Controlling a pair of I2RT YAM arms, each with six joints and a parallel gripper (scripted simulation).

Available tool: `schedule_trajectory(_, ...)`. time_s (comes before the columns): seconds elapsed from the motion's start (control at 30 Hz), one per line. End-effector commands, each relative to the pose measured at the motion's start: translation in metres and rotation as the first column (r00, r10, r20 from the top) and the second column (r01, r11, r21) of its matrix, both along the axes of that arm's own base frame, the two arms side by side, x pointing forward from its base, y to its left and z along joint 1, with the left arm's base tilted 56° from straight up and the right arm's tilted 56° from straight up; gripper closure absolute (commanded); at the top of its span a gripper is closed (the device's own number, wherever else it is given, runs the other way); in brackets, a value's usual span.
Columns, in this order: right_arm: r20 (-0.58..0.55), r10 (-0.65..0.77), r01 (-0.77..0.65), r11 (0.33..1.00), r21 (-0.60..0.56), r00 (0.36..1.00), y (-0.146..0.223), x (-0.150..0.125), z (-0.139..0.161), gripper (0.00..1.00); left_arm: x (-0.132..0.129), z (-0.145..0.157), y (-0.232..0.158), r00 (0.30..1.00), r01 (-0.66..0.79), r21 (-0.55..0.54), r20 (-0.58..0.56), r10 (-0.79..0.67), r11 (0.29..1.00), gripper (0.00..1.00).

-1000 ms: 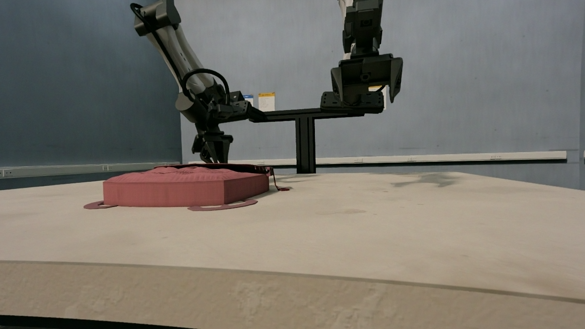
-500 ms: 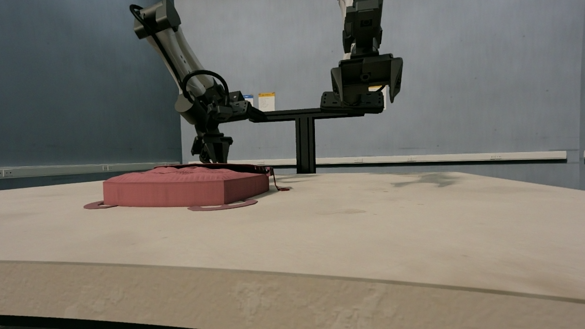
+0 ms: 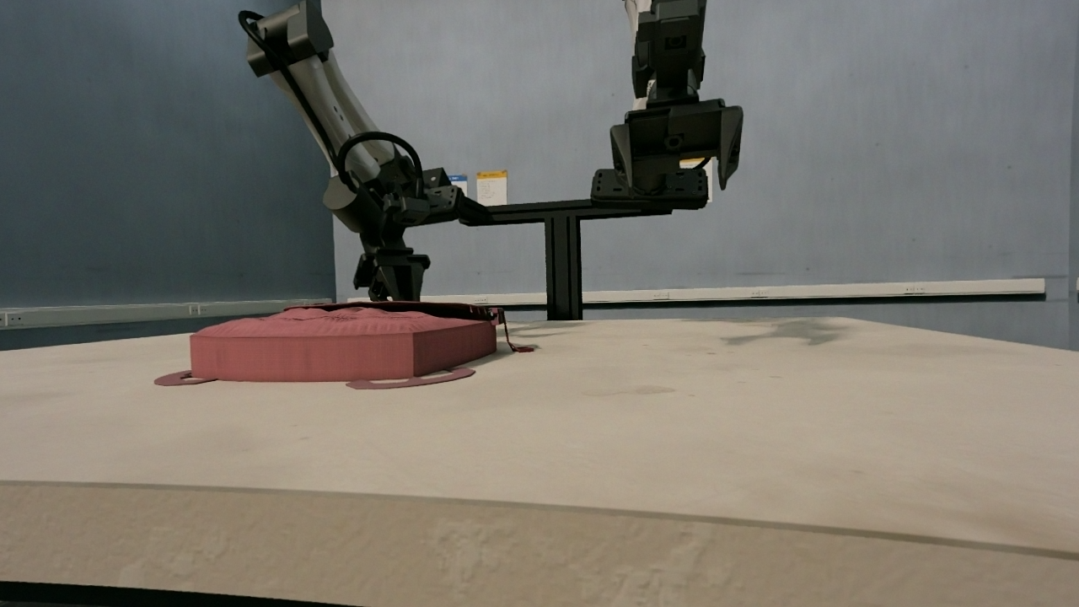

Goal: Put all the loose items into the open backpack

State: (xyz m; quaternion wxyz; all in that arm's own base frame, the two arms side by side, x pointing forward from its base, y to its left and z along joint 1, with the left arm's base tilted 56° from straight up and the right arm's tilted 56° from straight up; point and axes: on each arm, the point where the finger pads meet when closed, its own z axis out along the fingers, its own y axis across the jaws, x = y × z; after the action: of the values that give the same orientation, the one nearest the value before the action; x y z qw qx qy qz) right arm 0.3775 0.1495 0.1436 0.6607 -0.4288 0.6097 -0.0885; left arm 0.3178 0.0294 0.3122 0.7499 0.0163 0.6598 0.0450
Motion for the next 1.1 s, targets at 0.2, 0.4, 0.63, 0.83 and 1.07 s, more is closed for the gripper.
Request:
schedule_trajectory(0.2, -0.031, -0.022, 0.022, 1.000, -0.018, 0.999, -0.0070, 0.0035, -0.0124, 0.84, -0.0038, 0.0081, 0.0006, 1.000, 0.000, 0.004, 0.027, 0.000, 1.000, 0.10)
schedule_trajectory(0.4, -0.028, -0.022, 0.022, 1.000, -0.022, 0.999, -0.0080, 0.0033, -0.0128, 0.84, -0.0038, 0.0081, 0.0006, 1.000, 0.000, 0.004, 0.027, 0.000, 1.000, 0.10)
schedule_trajectory(0.63, -0.030, -0.022, 0.022, 1.000, -0.022, 0.999, -0.0095, 0.0020, -0.0146, 0.84, -0.0038, 0.0081, 0.0006, 1.000, 0.000, 0.004, 0.027, 0.000, 1.000, 0.10)
schedule_trajectory(0.83, -0.035, -0.022, 0.021, 0.999, -0.024, 0.999, -0.0108, 0.0005, -0.0166, 0.84, -0.0038, 0.0081, 0.0006, 1.000, 0.000, 0.004, 0.027, 0.000, 1.000, 0.10)
schedule_trajectory(1.07, -0.034, -0.021, 0.021, 1.000, -0.023, 0.999, -0.0115, -0.0004, -0.0171, 0.84, -0.0038, 0.0081, 0.0006, 1.000, 0.000, 0.003, 0.027, 0.000, 1.000, 0.10)
